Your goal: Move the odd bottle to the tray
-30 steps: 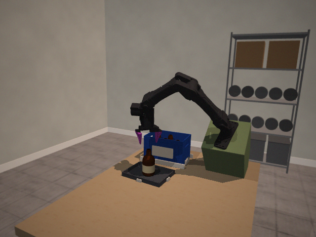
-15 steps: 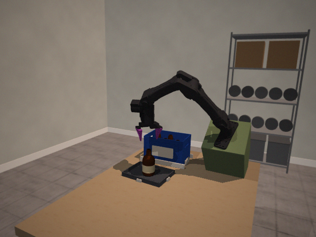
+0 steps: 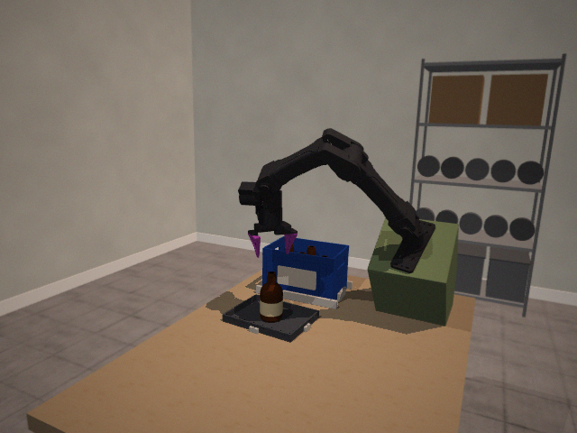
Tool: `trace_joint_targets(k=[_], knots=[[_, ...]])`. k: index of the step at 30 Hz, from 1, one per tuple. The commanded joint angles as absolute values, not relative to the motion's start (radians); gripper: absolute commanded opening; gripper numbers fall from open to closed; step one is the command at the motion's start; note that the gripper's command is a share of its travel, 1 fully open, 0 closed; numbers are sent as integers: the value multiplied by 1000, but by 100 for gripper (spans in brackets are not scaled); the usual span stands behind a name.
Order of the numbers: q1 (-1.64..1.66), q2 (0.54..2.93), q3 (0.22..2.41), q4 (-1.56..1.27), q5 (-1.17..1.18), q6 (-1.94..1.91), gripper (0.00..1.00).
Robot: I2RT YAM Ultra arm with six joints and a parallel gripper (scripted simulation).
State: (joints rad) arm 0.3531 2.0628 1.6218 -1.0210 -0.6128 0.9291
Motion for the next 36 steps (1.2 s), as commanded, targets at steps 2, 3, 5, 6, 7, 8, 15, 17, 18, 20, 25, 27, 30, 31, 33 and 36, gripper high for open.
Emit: trace_joint_targets(k=[2, 3, 5, 6, 7, 8, 15, 17, 18, 20, 25, 27, 30, 31, 33, 36], knots=[[321, 2033, 1651, -1033, -611, 920, 100], [321, 2033, 1651, -1033, -611, 920, 100], [321, 2033, 1651, -1033, -611, 920, 100], [321, 2033, 1651, -1027, -611, 920, 0], [321, 2033, 1651, -1027, -611, 920, 0], [321, 2033, 1651, -1027, -611, 920, 0], [321, 2033, 1651, -1027, -611, 920, 0], [321, 2033, 1651, -1027, -611, 920, 0], [321, 2033, 1651, -1027, -611, 920, 0], [321, 2033, 1651, -1027, -611, 920, 0], [321, 2033, 1651, -1027, -611, 920, 0], [321, 2033, 1651, -1027, -611, 920, 0], [321, 2033, 1651, -1027, -611, 920, 0], [321, 2033, 1651, -1027, -611, 920, 0], [321, 2033, 1651, -1027, -611, 920, 0], [321, 2033, 1651, -1027, -611, 920, 0]])
